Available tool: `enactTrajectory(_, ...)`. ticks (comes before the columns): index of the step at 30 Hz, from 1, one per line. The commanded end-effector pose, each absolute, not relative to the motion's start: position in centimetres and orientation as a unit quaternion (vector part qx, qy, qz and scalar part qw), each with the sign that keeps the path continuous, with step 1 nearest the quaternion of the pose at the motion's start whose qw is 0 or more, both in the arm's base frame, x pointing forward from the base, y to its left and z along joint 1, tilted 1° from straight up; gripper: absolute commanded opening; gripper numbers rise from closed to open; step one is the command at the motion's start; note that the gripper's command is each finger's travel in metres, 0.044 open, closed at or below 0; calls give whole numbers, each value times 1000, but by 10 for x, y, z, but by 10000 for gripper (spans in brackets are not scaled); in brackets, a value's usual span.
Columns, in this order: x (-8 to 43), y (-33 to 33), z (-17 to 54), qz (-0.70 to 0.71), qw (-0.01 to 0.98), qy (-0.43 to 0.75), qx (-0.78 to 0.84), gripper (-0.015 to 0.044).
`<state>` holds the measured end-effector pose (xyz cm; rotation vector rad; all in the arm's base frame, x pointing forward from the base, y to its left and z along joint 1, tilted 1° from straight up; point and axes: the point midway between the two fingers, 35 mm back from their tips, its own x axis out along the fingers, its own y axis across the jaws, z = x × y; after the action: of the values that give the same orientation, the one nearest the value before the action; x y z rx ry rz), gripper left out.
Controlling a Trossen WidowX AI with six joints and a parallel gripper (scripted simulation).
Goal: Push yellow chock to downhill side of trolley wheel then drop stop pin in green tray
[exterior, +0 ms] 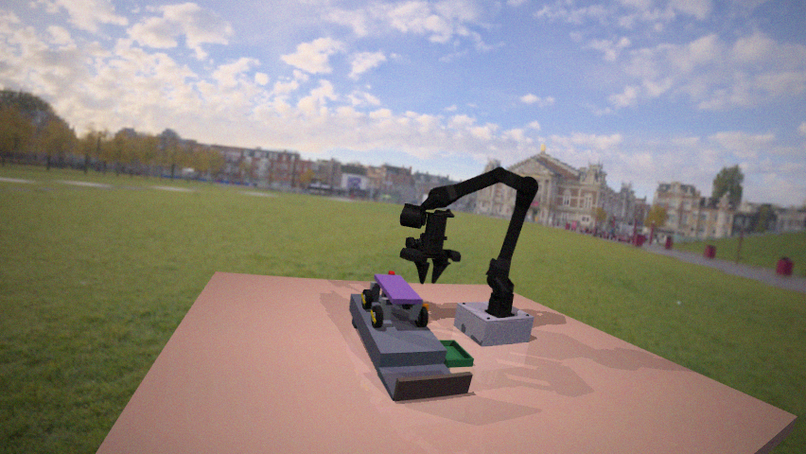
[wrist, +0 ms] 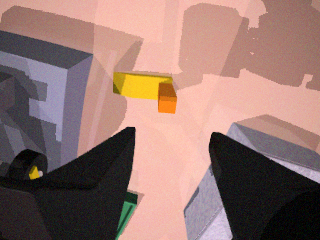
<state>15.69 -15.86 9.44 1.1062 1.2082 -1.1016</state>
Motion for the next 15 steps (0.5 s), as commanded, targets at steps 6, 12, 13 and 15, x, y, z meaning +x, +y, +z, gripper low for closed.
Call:
enactTrajectory(6, 157, -157, 74, -467, 542, 514, 474, 190)
enactTrajectory(12, 158, -157, 55, -467, 542, 514, 474, 190)
enactTrajectory(13, 157, -157, 52, -467, 542, 514, 474, 190)
enactTrajectory(15, 157, -156, 47, -467, 542, 514, 474, 190)
